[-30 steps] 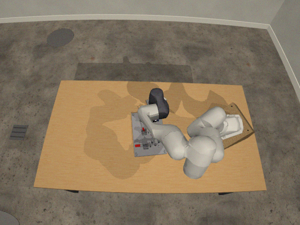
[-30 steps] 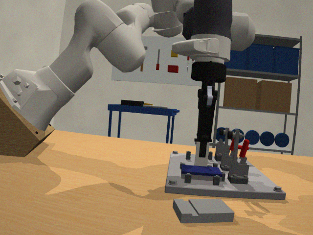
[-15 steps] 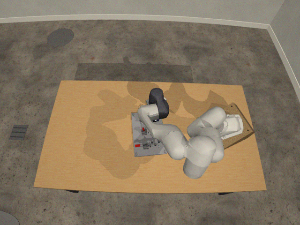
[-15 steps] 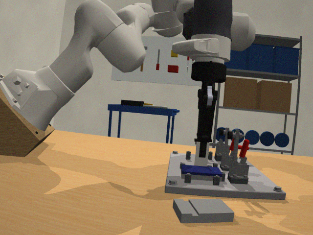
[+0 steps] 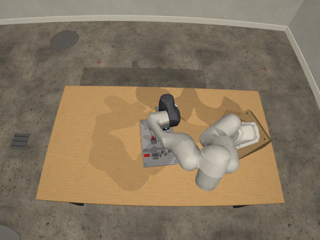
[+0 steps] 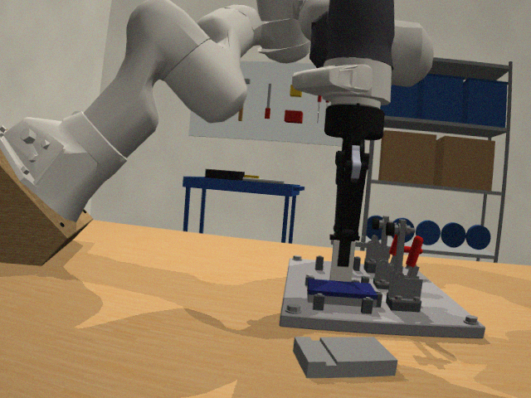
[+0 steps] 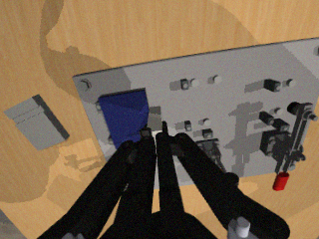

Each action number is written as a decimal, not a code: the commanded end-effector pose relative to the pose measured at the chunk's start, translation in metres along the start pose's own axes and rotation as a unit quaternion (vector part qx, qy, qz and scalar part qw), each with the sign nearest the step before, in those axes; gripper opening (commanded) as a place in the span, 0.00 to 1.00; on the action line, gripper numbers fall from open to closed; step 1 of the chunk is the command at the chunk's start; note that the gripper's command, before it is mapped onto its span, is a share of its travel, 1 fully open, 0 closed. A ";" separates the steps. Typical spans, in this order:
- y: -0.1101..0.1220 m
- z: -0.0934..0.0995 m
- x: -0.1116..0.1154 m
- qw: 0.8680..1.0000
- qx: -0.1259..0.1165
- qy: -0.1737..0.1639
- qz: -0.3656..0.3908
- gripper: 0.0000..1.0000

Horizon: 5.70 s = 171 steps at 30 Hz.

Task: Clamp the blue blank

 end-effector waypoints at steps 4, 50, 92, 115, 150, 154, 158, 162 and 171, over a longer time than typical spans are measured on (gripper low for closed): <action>0.008 0.001 0.001 1.000 -0.003 0.002 0.001 0.00; 0.017 0.041 0.003 1.000 -0.003 0.002 0.001 0.00; 0.012 0.041 -0.007 1.000 -0.003 0.002 0.001 0.00; -0.021 0.041 -0.083 1.000 -0.003 0.002 0.001 0.00; -0.021 0.006 -0.083 1.000 -0.003 0.002 0.001 0.00; -0.021 0.005 -0.083 1.000 -0.003 0.002 0.001 0.00; -0.021 0.003 -0.082 1.000 -0.003 0.002 0.001 0.00; -0.022 0.001 -0.082 1.000 -0.003 0.002 0.001 0.00; -0.022 0.001 -0.082 1.000 -0.003 0.002 0.001 0.00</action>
Point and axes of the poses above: the point where the finger pads meet when closed, its own z axis back along the fingers, its own y axis across the jaws, x = y × z, the point moved 2 cm from there along z, back along the fingers, and after that the axes turned 12 degrees about z, right-handed, at the moved point
